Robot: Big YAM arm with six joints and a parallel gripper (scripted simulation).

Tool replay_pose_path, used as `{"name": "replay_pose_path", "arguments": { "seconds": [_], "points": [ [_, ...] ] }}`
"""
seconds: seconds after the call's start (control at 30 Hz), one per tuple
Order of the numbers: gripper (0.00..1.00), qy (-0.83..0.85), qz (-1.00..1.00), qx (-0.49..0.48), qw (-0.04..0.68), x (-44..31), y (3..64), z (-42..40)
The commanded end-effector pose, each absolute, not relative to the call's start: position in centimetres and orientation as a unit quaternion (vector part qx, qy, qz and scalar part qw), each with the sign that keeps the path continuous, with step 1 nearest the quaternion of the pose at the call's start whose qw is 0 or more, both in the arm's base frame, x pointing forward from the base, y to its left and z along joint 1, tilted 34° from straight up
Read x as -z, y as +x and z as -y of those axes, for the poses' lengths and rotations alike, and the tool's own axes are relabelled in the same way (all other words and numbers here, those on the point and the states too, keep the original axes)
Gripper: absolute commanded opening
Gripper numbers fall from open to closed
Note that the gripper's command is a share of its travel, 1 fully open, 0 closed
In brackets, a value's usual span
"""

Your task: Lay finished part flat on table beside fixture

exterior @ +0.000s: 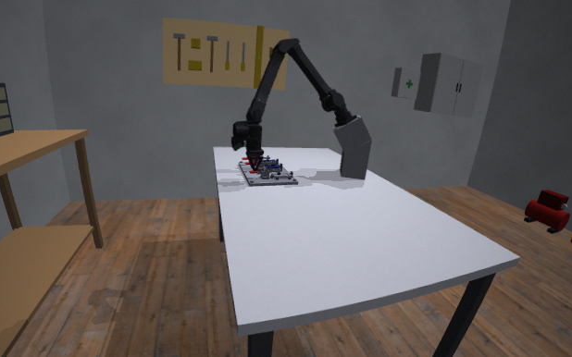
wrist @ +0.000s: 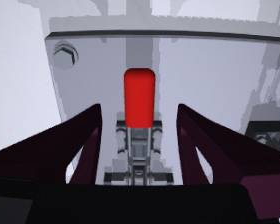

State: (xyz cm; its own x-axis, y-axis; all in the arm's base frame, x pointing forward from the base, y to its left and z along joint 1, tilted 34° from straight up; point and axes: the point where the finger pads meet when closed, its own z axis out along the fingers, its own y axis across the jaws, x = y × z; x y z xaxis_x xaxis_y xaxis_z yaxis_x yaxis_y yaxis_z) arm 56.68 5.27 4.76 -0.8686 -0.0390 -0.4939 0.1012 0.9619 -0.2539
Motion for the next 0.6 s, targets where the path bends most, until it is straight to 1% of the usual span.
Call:
{"name": "replay_pose_path", "arguments": {
  "seconds": [0.0, 0.57],
  "points": [
    [0.45, 0.023, -0.952, 0.134, 0.275, -6.0, 58.6, -4.7],
    [0.45, 0.022, -0.953, 0.136, 0.27, -3.4, 59.6, -3.9]
  ]
}}
